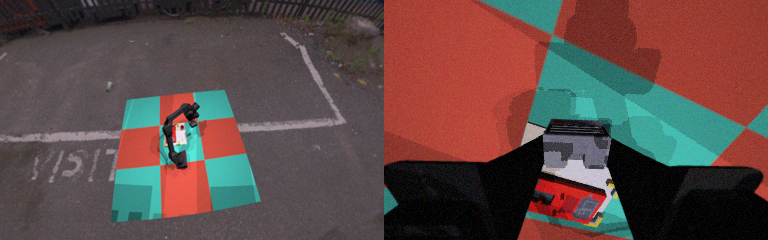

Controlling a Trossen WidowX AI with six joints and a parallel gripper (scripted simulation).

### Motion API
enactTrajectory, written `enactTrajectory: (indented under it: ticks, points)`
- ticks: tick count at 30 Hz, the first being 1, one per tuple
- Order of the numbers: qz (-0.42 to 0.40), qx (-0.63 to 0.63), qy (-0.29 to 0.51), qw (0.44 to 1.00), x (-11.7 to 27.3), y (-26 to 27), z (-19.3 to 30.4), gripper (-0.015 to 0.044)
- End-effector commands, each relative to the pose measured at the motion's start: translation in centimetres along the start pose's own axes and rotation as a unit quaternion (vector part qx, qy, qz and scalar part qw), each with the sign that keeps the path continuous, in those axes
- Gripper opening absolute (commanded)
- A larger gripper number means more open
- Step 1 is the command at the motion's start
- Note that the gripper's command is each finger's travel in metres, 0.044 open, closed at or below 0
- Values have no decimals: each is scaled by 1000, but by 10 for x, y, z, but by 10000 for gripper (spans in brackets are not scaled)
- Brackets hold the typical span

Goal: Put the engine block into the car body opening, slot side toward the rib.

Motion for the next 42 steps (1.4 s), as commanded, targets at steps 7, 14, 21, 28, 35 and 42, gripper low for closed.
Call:
enactTrajectory:
  ticks: [7, 14, 21, 28, 35, 42]
  points:
    - [-2, -115, 0, 993, -5, 0, 0, 0]
    - [-2, -144, 1, 990, -19, 0, 0, 0]
    - [-3, -144, 1, 990, -34, 0, 0, 0]
    - [-3, -144, 1, 990, -48, 0, 0, 0]
    - [-3, -144, 2, 990, -62, 0, 0, 0]
    - [-3, -144, 2, 990, -75, 0, 0, 0]
Point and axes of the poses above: the point midway between the two fingers, 35 mm back from their tips, its own x axis back along the fingers, its own y axis across the jaws, z = x × y, the point moved 9 cm from there along x, back along the fingers, and after that the axes turned 7 degrees about -x, right-handed, at the moved point
